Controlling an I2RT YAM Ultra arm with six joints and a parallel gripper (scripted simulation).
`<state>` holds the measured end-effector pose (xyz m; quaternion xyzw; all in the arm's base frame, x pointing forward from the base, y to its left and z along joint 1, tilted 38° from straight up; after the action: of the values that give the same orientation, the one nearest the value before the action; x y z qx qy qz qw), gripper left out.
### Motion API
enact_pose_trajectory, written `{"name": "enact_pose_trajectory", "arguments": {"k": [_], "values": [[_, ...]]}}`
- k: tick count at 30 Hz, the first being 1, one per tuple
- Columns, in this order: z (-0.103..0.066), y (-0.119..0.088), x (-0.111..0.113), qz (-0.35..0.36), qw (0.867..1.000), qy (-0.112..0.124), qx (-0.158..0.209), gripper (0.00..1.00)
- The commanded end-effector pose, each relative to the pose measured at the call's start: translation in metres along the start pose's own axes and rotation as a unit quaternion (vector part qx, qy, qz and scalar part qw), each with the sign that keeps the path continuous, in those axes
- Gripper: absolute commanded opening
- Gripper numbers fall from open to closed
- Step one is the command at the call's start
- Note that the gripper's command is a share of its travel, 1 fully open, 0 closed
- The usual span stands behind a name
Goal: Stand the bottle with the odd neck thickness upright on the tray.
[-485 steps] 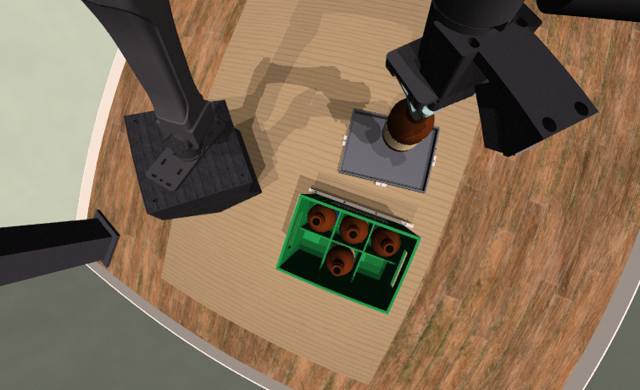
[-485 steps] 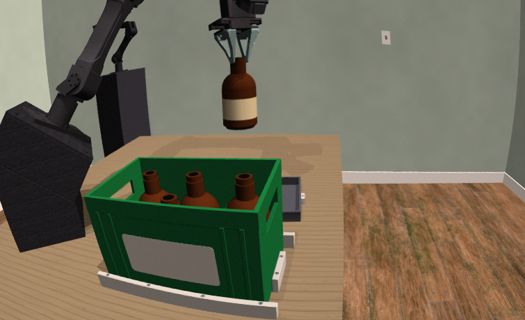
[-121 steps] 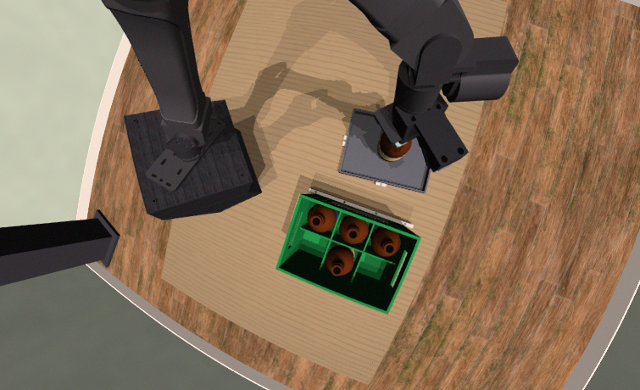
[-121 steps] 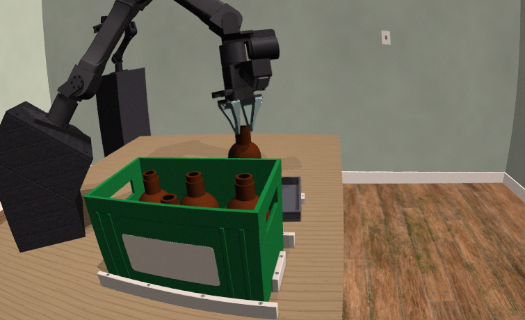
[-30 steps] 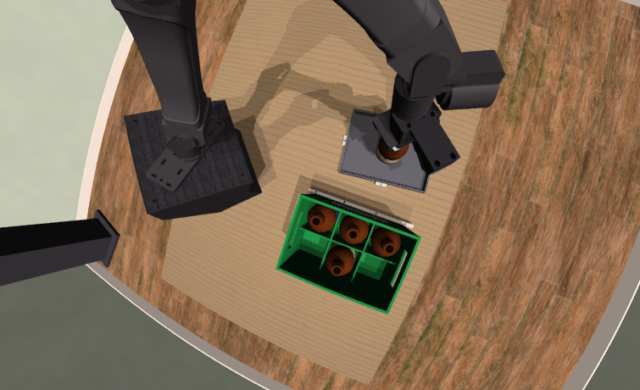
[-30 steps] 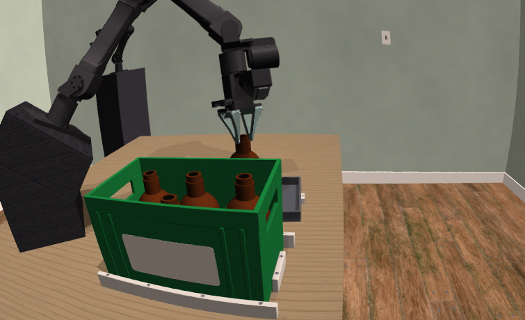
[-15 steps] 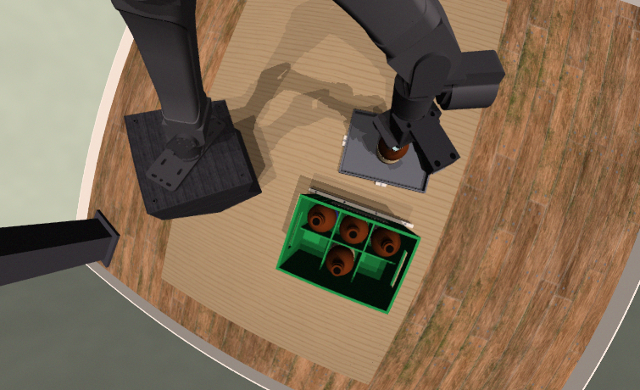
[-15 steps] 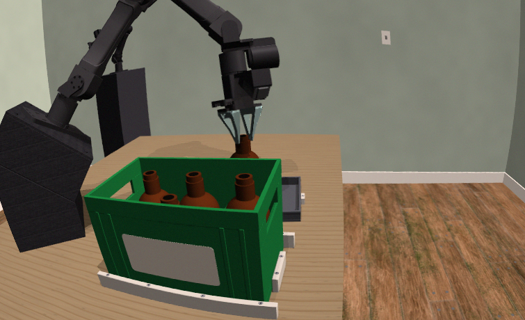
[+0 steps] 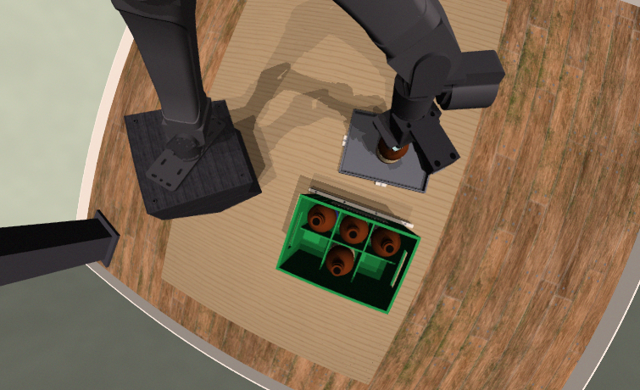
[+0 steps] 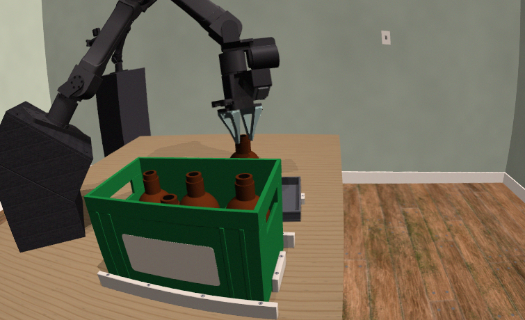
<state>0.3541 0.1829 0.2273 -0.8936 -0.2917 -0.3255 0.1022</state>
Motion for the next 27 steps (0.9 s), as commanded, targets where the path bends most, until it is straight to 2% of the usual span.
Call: {"name": "enact_pose_trajectory", "arguments": {"k": [1,15,16,27], "values": [[-0.0109,0.0028,0.0055,0.002,1.0,0.014,-0.012,0.0],[-0.0109,0.0028,0.0055,0.002,1.0,0.014,-0.012,0.0],[-0.0109,0.0028,0.0055,0.002,1.0,0.014,-0.012,1.0],[-0.0109,0.0028,0.0055,0.002,1.0,0.014,-0.012,1.0]]}}
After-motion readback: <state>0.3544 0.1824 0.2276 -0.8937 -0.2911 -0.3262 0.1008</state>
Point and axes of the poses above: the point where the finger pads meet when closed, its own z axis out along the fingers, its own x axis across the jaws, y = z × x, the point moved 4 cm from there along -z, back along the fingers, and after that the axes turned 14 degrees about z, right-handed, at the moved point
